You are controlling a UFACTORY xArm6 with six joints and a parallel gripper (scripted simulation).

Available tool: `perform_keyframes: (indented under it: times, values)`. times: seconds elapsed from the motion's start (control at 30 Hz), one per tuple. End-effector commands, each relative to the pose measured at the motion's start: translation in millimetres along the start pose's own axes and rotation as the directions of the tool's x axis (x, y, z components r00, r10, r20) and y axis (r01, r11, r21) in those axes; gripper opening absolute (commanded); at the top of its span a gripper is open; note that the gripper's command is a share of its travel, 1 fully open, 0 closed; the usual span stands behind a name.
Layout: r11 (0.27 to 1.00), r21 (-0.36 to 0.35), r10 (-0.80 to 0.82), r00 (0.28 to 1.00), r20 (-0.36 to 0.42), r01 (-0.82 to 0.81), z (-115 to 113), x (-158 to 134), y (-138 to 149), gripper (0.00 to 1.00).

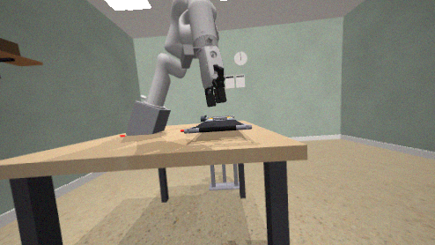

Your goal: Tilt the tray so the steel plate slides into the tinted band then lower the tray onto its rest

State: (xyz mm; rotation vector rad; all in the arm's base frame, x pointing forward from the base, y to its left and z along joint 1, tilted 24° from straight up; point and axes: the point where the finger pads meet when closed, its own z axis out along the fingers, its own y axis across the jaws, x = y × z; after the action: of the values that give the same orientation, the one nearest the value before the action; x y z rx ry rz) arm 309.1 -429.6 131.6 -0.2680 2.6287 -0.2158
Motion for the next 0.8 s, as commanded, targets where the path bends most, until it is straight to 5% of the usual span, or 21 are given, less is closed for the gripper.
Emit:
perform_keyframes:
  times: [0.0, 0.13, 0.17, 0.77]
  values:
    - [0.964, -0.012, 0.264, 0.962, -0.072, -0.265, -0.4, -0.6, -1.2, 1.0]
    - [0.927, -0.012, 0.371, 0.923, -0.102, -0.374, -0.3, -0.6, -1.2, 1.0]
    - [0.927, -0.012, 0.371, 0.923, -0.102, -0.374, -0.3, -0.6, -1.2, 0.41]
    - [0.927, -0.012, 0.371, 0.923, -0.102, -0.374, -0.3, -0.6, -1.2, 0.41]
